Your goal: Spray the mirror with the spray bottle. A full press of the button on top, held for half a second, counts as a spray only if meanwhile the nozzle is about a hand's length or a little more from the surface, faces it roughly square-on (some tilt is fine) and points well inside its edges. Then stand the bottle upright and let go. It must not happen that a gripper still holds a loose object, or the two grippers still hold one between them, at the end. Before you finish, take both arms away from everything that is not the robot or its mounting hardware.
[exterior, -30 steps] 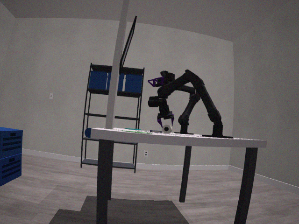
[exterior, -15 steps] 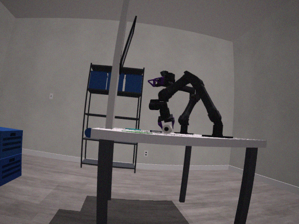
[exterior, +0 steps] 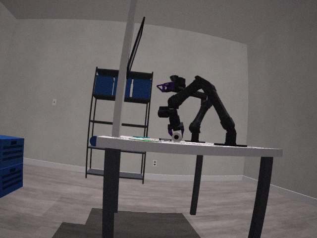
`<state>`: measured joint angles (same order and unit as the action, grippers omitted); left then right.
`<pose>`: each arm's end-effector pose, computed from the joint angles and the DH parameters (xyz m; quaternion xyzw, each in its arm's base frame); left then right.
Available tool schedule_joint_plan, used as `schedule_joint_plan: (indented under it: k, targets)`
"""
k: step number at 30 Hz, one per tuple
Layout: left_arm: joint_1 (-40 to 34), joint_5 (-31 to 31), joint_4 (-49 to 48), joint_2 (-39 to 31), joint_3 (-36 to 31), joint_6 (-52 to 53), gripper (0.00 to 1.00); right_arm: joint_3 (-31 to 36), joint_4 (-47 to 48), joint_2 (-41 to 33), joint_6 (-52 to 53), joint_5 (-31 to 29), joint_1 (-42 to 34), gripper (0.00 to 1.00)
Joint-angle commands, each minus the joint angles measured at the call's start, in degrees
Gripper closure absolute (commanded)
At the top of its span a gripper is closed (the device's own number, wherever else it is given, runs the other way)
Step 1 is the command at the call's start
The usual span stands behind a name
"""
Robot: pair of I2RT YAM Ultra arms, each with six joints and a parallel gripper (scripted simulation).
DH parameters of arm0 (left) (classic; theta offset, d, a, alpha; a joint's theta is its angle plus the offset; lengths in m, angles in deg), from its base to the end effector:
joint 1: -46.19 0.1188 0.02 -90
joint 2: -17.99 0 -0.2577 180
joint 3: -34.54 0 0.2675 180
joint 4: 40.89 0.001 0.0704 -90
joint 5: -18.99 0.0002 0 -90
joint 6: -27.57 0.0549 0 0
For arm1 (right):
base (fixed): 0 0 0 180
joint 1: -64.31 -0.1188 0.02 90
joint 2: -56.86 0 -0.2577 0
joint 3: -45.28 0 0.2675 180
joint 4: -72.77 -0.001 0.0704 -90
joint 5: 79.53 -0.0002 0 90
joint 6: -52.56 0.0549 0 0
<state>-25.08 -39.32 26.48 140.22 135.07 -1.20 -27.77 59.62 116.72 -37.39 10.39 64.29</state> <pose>0.1045 -0.3950 0.1208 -0.8814 -0.3854 0.2727 0.0161 0.2763 0.0010 0.4026 0.0007 0.7069 -0.0001 0.7074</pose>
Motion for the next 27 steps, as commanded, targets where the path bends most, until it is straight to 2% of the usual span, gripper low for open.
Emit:
schedule_joint_plan:
  k: [1,27]
  targets:
    - [0.21,1.03,-0.35,-2.51,1.76,-0.03,1.0,0.36,-0.91,0.66,-0.37,0.27,0.18,0.0]
    - [-0.04,1.43,4.97,-4.26,4.36,-0.36,1.0,0.36,-0.91,0.66,-0.37,0.27,0.18,0.0]
